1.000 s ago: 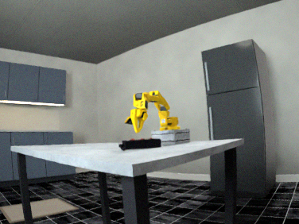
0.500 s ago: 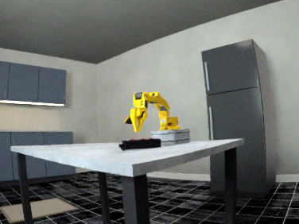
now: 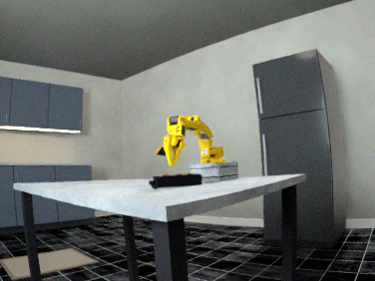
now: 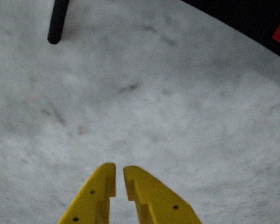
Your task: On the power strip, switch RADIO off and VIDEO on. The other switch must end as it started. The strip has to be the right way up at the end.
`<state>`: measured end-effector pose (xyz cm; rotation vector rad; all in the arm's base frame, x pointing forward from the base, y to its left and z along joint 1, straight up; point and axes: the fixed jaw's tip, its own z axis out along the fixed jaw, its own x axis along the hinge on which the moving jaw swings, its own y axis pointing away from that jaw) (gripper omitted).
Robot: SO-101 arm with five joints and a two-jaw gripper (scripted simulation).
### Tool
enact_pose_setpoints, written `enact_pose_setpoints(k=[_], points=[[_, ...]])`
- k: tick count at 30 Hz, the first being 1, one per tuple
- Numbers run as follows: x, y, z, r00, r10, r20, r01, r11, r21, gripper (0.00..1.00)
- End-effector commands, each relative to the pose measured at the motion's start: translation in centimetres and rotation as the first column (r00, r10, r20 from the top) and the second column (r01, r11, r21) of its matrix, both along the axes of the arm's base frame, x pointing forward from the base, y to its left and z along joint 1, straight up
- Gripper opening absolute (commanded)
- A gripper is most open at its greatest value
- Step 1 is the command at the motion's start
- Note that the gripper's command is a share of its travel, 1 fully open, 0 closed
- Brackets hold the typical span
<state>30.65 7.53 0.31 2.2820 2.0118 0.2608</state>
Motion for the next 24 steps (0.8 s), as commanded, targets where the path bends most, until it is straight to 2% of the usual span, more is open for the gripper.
enact_pose_setpoints(k=[1, 24], points=[[-0.36, 0.21, -0.58, 1.0, 0.016, -0.026, -0.016, 1.0, -0.007, 0.0], [-0.23, 0.53, -1.18, 1.0, 0.024, -0.019, -0.024, 1.0, -0.005, 0.0]])
